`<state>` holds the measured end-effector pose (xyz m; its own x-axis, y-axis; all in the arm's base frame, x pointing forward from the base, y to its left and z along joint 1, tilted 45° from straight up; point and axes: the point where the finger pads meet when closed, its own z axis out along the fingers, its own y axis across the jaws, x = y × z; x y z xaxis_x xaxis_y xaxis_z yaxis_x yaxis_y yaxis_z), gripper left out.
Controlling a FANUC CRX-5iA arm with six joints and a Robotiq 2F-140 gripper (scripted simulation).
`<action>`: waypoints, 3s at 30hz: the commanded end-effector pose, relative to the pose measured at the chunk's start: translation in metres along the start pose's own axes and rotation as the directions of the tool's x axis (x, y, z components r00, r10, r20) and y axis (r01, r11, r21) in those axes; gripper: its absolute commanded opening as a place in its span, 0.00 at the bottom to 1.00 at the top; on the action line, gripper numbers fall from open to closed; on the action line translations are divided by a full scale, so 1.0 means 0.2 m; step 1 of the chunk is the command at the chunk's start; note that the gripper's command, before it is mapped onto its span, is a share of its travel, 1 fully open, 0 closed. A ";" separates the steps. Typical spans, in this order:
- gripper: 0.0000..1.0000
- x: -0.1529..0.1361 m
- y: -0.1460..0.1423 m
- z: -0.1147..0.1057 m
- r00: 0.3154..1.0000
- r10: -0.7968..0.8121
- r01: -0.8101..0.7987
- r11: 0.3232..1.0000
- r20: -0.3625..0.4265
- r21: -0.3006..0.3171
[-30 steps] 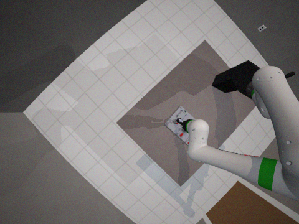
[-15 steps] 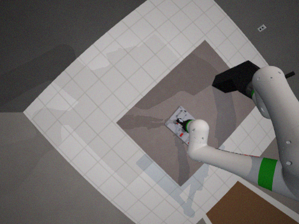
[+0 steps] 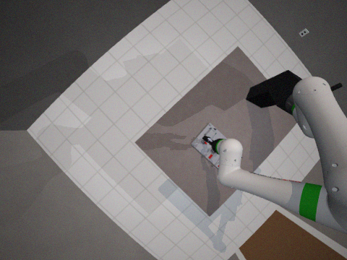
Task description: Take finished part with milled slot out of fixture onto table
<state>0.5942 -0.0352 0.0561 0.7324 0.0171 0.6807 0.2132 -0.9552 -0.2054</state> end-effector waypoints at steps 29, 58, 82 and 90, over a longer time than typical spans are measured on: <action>0.58 -0.04 0.00 0.01 1.000 0.000 0.000 1.000 0.000 0.000; 0.58 -0.41 0.00 0.01 1.000 0.000 0.000 1.000 0.000 0.000; 0.58 -0.44 0.00 0.07 1.000 0.000 0.000 1.000 0.000 0.000; 0.58 -0.44 0.00 0.16 1.000 0.000 0.000 1.000 0.000 0.000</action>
<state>0.5456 -0.0294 -0.0200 0.7328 0.0170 0.6802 0.2128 -0.9553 -0.2054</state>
